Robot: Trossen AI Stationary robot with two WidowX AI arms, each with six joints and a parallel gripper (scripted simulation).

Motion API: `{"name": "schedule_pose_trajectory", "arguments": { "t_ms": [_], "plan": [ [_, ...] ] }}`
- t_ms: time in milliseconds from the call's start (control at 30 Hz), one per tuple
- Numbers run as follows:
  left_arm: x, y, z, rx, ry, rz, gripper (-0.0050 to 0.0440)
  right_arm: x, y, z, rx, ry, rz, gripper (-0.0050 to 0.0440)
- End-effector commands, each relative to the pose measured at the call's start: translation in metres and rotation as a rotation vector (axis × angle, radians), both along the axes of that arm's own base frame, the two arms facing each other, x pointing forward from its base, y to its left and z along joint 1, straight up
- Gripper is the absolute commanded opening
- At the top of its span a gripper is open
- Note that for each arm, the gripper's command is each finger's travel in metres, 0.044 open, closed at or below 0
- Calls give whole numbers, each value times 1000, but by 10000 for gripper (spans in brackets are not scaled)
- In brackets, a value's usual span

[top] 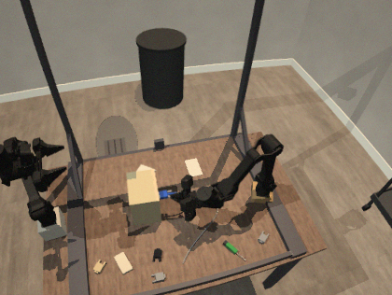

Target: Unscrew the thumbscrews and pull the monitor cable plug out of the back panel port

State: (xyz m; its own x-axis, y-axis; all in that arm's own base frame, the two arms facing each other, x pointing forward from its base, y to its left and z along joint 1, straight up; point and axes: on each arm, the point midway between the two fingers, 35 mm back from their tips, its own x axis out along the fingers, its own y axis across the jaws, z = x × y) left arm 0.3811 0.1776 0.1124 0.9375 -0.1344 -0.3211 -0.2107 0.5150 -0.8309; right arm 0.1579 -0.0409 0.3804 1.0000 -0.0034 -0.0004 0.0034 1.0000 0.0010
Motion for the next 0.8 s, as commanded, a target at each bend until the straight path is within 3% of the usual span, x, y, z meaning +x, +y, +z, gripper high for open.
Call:
{"name": "schedule_pose_trajectory", "arguments": {
  "t_ms": [0, 767],
  "plan": [
    [2, 2, 8, -13, -32, 0, 0, 0, 1, 3, -7, -2, 3, 440],
    [1, 4, 4, -196, -106, -1, 0, 0, 1, 3, -7, -2, 3, 440]
  ]
}}
